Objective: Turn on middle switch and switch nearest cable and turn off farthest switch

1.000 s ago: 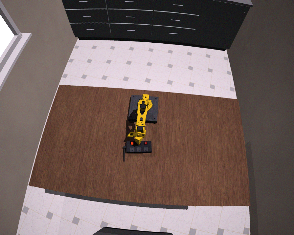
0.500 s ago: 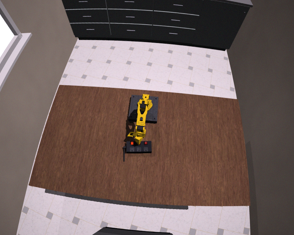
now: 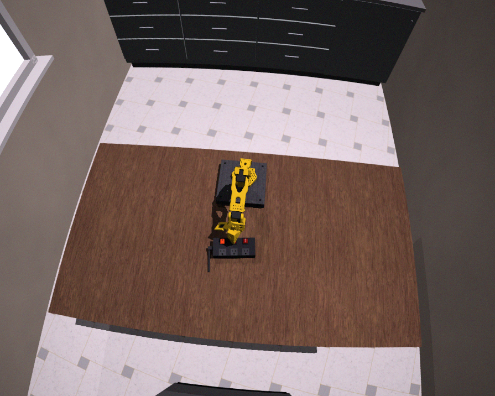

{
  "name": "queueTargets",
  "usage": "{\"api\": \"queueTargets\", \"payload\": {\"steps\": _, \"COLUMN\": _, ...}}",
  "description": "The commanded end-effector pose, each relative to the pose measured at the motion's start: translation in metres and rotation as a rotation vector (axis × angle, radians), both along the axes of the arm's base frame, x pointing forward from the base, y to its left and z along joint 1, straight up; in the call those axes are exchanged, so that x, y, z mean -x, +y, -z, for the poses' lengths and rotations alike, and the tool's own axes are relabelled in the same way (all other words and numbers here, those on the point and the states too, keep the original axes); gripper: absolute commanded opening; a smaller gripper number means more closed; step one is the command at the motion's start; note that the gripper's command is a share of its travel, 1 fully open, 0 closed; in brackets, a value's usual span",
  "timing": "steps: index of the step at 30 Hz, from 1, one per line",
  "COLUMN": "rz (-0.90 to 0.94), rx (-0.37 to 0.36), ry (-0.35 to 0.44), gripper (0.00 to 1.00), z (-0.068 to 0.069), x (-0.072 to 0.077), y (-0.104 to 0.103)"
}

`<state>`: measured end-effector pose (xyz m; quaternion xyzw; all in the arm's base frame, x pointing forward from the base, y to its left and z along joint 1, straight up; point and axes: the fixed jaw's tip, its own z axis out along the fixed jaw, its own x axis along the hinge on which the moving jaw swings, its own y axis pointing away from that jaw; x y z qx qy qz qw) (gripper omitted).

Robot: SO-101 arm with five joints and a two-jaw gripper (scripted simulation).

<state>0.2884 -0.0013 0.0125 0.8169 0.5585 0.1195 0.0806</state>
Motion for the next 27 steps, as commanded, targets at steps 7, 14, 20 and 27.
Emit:
{"api": "queueTargets", "payload": {"steps": 7, "rz": 0.003, "rx": 0.002, "ry": 0.117, "gripper": 0.0, "z": 0.0284, "x": 0.02, "y": -0.0027}}
{"api": "queueTargets", "payload": {"steps": 14, "rz": 0.003, "rx": 0.002, "ry": 0.117, "gripper": 0.0, "z": 0.0289, "x": 0.0204, "y": -0.0027}}
{"api": "queueTargets", "payload": {"steps": 20, "rz": 0.003, "rx": 0.002, "ry": 0.117, "gripper": 0.0, "z": 0.0316, "x": 0.022, "y": -0.0028}}
{"api": "queueTargets", "payload": {"steps": 27, "rz": 0.003, "rx": 0.002, "ry": 0.117, "gripper": 0.0, "z": 0.0324, "x": 0.0226, "y": -0.0028}}
